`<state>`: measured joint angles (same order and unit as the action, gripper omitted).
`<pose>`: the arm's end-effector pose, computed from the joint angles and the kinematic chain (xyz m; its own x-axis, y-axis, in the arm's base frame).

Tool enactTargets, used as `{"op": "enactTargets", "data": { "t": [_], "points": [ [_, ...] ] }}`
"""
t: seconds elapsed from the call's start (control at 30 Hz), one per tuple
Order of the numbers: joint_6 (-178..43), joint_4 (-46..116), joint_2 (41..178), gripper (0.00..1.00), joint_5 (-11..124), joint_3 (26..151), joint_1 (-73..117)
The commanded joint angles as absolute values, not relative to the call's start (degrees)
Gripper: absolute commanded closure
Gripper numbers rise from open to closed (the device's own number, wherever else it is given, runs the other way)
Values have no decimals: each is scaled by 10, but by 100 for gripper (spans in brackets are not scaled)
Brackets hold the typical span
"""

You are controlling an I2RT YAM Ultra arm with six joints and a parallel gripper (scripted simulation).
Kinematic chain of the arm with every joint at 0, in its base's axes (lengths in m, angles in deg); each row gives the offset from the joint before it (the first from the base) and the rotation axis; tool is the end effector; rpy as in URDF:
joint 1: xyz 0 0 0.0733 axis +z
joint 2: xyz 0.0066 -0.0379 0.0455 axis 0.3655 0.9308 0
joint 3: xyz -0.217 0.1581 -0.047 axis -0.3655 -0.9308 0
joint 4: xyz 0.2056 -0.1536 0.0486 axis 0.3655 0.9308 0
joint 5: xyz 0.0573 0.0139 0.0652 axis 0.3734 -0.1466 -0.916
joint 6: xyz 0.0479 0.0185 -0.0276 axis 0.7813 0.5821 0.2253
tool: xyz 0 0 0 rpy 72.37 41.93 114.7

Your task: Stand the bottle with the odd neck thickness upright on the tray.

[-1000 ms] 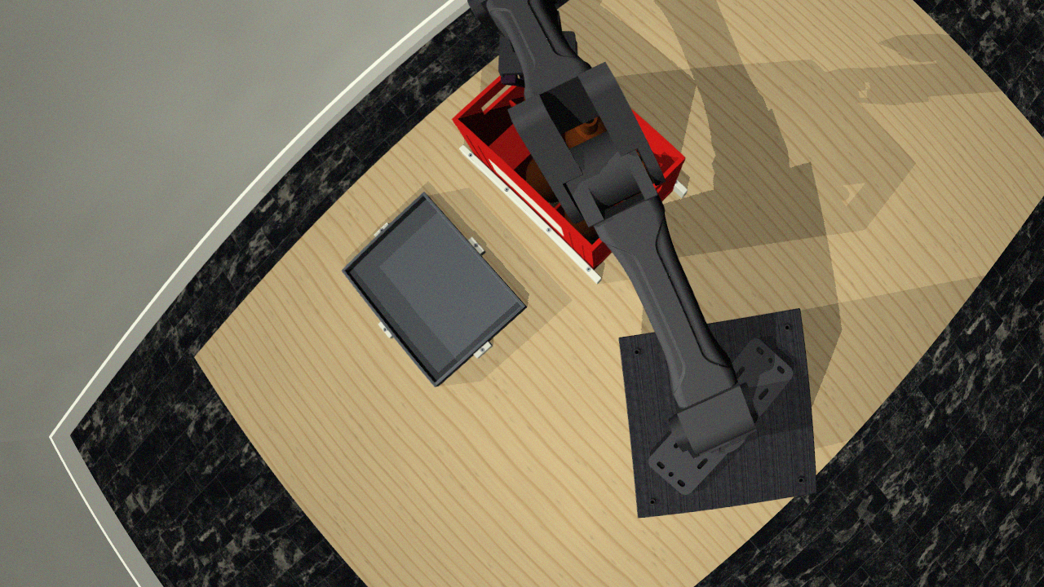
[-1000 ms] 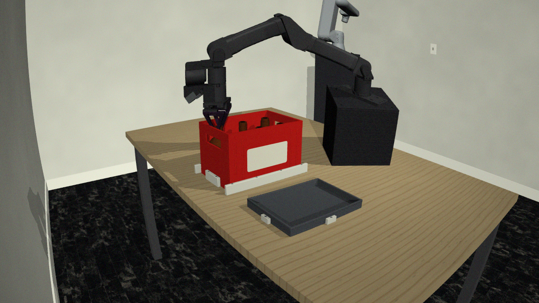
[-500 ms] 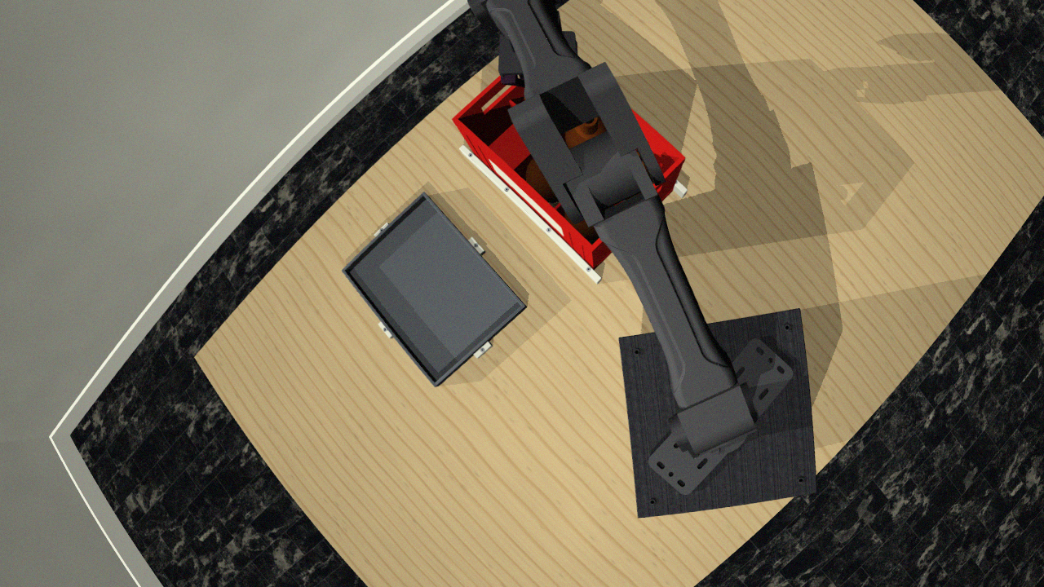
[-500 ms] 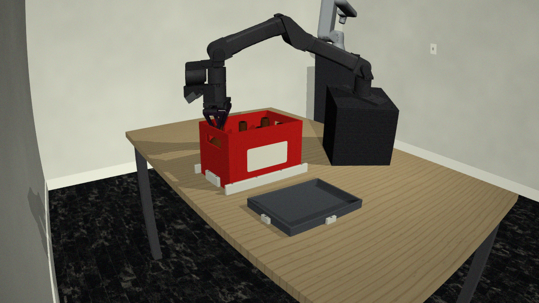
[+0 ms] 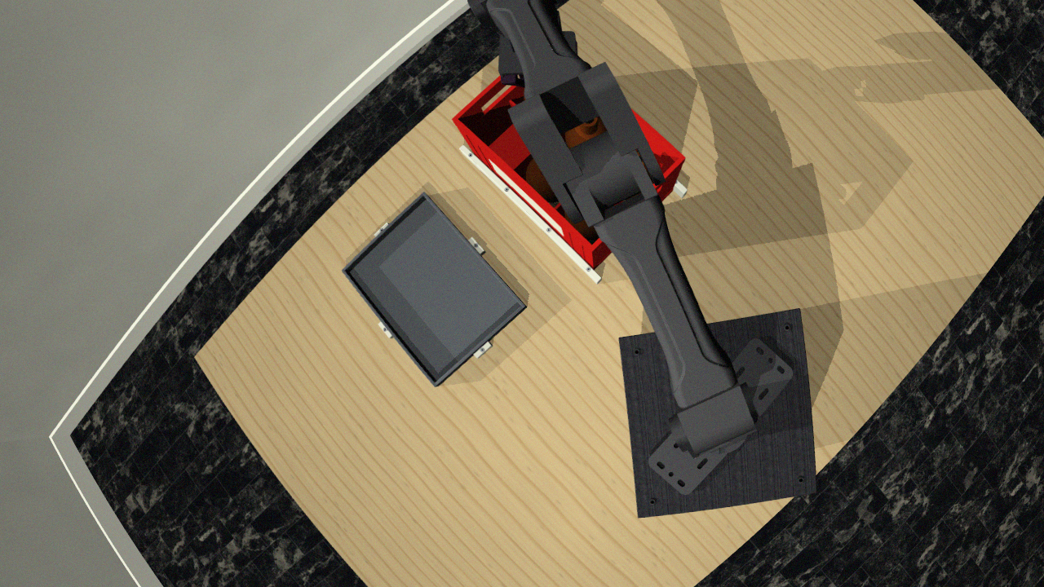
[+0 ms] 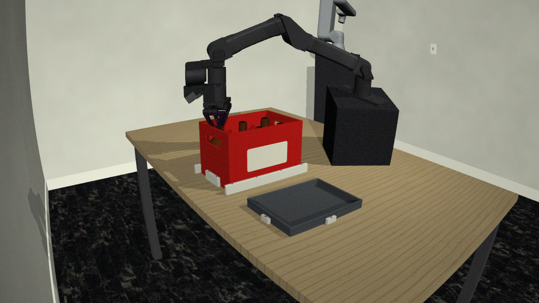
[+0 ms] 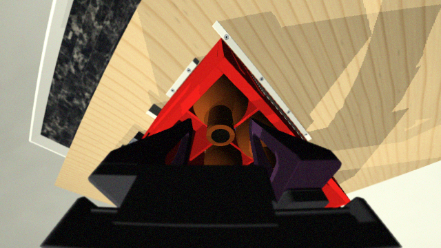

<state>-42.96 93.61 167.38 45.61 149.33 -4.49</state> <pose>0.4690 -0.2186 0.0793 -0.6529 0.7565 0.0394 0.7497 0.6378 0.1764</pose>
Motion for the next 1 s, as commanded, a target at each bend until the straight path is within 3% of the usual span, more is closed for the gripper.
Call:
{"op": "enactTargets", "data": {
  "t": [0.0, 0.5, 0.53, 0.97],
  "points": [
    [-425, 921, 1658, 39, 455, 1492, -42],
    [-425, 921, 1658, 39, 455, 1492, -42],
    [-425, 921, 1658, 100, 455, 1492, -42],
    [-427, 921, 1658, 100, 456, 1491, -42]
  ]
}}
